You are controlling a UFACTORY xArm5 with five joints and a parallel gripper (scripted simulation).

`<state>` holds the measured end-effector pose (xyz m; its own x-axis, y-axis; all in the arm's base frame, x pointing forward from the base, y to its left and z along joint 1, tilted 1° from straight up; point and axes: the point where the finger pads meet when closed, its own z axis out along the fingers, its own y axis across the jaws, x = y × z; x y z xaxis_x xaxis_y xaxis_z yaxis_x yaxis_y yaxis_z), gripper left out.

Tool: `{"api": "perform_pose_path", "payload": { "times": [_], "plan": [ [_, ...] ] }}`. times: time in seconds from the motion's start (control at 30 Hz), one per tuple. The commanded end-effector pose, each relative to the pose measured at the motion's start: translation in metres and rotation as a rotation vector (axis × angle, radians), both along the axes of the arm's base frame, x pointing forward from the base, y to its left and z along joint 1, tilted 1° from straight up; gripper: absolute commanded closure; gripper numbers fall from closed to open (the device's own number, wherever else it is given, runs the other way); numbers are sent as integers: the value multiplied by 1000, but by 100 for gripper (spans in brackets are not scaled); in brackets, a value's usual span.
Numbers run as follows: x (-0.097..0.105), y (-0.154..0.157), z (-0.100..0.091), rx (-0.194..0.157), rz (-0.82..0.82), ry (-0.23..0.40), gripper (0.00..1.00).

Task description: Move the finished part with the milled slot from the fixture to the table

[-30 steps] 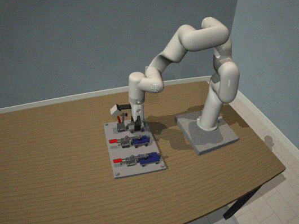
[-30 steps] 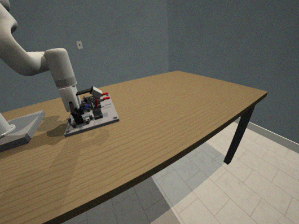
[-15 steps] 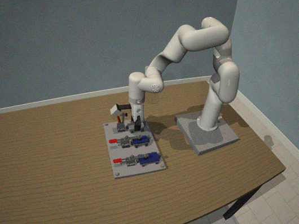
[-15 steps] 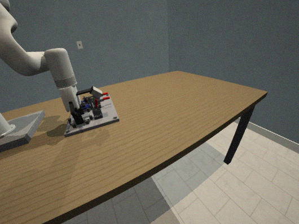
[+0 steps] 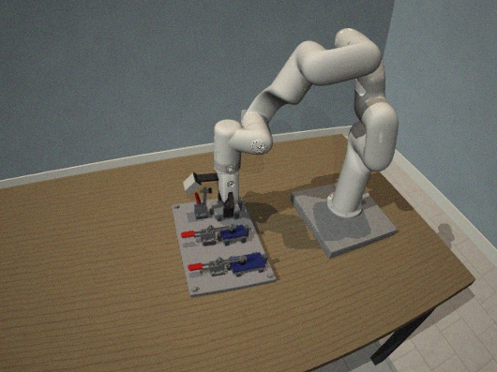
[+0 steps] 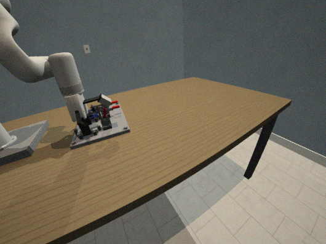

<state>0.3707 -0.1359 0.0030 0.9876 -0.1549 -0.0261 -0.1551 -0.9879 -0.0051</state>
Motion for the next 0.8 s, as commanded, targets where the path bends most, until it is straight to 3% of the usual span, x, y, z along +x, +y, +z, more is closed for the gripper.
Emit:
{"api": "perform_pose_path", "payload": {
  "times": [0.0, 0.77],
  "plan": [
    [1, -1, 2, -1, 0, -4, 100],
    [2, -1, 16, -1, 0, -4, 100]
  ]
}}
